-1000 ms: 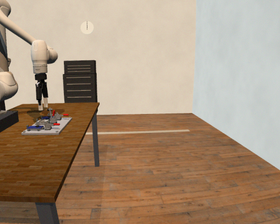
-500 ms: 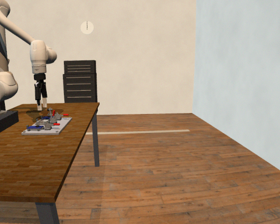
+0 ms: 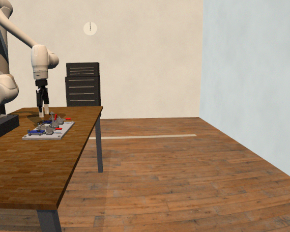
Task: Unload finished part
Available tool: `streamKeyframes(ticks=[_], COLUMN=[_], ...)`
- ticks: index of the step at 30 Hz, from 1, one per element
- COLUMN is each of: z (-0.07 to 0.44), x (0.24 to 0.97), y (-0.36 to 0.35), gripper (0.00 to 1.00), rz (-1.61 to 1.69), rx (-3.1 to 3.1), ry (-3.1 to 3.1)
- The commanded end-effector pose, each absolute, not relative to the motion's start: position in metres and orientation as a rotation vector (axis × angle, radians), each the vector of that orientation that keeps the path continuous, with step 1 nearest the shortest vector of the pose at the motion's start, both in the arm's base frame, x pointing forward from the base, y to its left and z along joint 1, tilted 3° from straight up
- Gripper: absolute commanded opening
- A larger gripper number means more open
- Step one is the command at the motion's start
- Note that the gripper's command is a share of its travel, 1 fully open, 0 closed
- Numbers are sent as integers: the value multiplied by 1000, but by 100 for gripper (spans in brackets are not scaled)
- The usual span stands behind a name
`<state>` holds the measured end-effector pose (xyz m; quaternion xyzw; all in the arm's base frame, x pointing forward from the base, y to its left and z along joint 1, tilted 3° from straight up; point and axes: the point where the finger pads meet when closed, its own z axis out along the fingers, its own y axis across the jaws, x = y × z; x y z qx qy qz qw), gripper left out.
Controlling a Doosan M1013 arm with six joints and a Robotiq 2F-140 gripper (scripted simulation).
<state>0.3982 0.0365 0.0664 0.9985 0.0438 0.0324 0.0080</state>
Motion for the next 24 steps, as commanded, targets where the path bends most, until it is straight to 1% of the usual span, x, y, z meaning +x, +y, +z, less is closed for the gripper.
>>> streamKeyframes(ticks=[1,11,24], z=[55,36,33], x=[396,397,397], y=[37,36,36], gripper=[58,58,58], rz=[95,95,95], rx=[3124,3124,3124], ry=[136,136,136])
